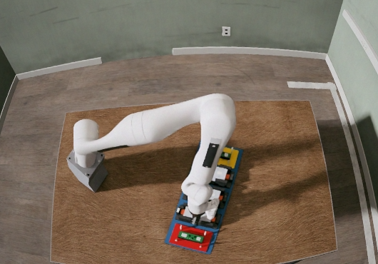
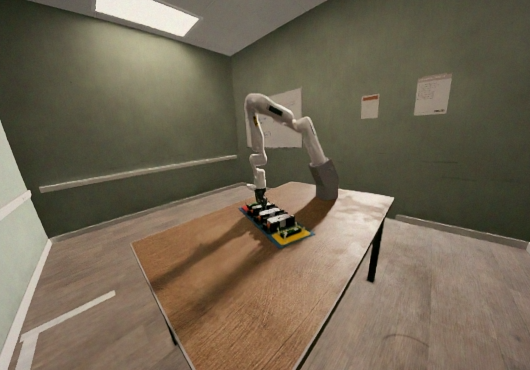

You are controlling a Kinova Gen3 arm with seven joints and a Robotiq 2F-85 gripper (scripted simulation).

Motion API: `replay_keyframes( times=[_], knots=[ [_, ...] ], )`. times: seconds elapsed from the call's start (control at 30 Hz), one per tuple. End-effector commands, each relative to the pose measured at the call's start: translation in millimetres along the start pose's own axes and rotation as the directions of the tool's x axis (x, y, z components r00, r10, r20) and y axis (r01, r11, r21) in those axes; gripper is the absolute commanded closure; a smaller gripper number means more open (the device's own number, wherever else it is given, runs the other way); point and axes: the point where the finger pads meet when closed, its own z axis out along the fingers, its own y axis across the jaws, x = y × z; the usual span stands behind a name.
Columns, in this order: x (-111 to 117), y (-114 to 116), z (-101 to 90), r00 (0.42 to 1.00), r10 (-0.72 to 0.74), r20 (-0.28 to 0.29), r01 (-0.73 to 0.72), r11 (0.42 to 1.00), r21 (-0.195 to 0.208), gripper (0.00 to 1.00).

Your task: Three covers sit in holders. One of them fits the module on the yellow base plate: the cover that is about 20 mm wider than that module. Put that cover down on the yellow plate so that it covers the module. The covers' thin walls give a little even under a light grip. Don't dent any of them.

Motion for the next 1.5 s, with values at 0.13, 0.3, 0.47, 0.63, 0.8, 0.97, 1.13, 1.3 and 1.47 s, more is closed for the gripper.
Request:
replay_keyframes(
  times=[0.13, 0.3, 0.47, 0.63, 0.8, 0.97, 1.13, 1.3, 1.47],
  knots=[
    [0.6, -0.1, -0.5, 1.0, 0.0, -0.001, 0.0, 1.0, 0.0, 1.0],
    [0.6, -0.1, -0.5, 1.0, 0.0, -0.001, 0.0, 1.0, 0.0, 1.0],
    [0.6, -0.1, -0.5, 1.0, 0.0, -0.001, 0.0, 1.0, 0.0, 1.0],
    [0.6, -0.1, -0.5, 1.0, 0.0, -0.001, 0.0, 1.0, 0.0, 1.0],
    [0.6, -0.1, -0.5, 1.0, 0.0, -0.001, 0.0, 1.0, 0.0, 1.0],
    [0.6, -0.1, -0.5, 1.0, 0.0, -0.001, 0.0, 1.0, 0.0, 1.0],
    [0.6, -0.1, -0.5, 1.0, 0.0, -0.001, 0.0, 1.0, 0.0, 1.0],
    [0.6, -0.1, -9.5, 1.0, 0.0, -0.001, 0.0, 1.0, 0.0, 1.0],
    [0.6, -0.1, -24.5, 1.0, 0.0, -0.001, 0.0, 1.0, 0.0, 1.0]
  ],
)
